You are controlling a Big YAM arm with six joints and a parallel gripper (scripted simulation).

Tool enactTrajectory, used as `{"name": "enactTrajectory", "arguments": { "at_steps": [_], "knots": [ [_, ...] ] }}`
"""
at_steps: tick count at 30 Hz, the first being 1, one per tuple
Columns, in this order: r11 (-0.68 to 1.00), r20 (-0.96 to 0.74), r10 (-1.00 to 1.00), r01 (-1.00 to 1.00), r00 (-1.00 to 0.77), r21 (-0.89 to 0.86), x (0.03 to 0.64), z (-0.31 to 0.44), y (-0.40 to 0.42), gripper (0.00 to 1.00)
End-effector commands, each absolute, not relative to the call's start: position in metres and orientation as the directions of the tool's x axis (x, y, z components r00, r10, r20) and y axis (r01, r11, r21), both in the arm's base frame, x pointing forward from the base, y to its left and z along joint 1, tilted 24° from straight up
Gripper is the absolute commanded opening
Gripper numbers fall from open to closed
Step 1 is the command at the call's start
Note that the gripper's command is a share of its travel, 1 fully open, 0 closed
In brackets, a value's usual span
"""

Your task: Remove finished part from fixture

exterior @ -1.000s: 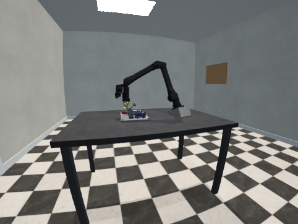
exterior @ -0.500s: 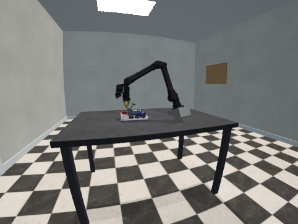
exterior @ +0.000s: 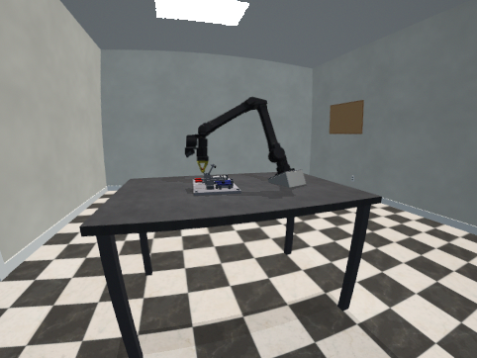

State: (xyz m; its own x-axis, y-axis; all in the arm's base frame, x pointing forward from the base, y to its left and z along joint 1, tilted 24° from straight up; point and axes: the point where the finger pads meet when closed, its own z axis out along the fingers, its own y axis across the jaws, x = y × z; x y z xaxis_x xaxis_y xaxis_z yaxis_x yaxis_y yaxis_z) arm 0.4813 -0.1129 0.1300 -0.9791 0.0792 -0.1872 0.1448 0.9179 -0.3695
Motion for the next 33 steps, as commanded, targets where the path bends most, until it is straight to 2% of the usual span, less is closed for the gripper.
{"name": "enactTrajectory", "arguments": {
  "at_steps": [1, 33],
  "knots": [
    [0.918, -0.185, 0.078, 0.143, -0.98, -0.369, 0.467, 0.143, -0.102, 0.0],
    [0.919, -0.161, 0.08, 0.136, -0.984, -0.37, 0.453, 0.143, -0.101, 0.0]
  ]
}}
